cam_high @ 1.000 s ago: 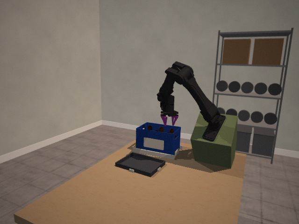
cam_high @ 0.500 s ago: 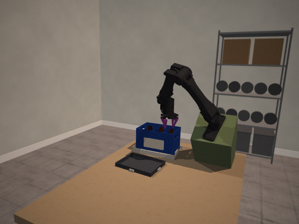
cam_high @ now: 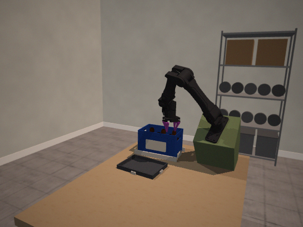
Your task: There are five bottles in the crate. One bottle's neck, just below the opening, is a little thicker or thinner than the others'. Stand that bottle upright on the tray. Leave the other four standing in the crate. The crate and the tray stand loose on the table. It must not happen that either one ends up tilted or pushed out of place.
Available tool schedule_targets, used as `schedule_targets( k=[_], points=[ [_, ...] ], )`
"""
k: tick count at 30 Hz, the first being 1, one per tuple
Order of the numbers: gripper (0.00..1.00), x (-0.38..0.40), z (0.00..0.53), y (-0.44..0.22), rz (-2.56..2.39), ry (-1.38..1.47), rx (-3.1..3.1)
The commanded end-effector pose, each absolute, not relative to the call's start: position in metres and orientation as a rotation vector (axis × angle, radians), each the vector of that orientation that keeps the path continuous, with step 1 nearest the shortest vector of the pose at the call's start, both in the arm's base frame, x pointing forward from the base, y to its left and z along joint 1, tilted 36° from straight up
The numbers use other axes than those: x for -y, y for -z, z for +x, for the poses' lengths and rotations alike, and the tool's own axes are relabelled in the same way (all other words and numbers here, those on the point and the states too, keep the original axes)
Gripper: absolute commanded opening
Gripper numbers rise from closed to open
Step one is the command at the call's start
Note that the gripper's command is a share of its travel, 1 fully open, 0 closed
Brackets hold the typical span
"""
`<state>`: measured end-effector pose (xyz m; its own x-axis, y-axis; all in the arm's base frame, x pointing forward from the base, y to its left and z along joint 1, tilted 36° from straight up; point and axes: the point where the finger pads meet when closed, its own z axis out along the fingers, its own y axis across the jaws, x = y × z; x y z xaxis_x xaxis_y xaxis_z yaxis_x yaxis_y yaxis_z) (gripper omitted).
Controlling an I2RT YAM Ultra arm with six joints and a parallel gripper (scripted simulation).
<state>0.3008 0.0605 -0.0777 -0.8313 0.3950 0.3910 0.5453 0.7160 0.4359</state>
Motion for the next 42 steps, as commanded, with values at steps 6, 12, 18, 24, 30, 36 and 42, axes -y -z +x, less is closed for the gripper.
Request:
schedule_targets(
  k=[6,12,18,24,30,36,42],
  points=[
    [0.61,-0.0587,0.3038,0.0783,-0.770,0.810,2.668],
    [0.61,-0.0582,0.3065,0.0783,-0.770,0.811,2.673],
    [0.61,-0.0582,0.3065,0.0783,-0.769,0.811,2.673],
    [0.61,-0.0582,0.3063,0.0782,-0.769,0.811,2.672],
    [0.61,-0.0582,0.3063,0.0782,-0.769,0.811,2.672],
    [0.61,-0.0582,0.3063,0.0782,-0.769,0.811,2.672],
    [0.61,-0.0582,0.3063,0.0782,-0.769,0.811,2.672]
  ],
)
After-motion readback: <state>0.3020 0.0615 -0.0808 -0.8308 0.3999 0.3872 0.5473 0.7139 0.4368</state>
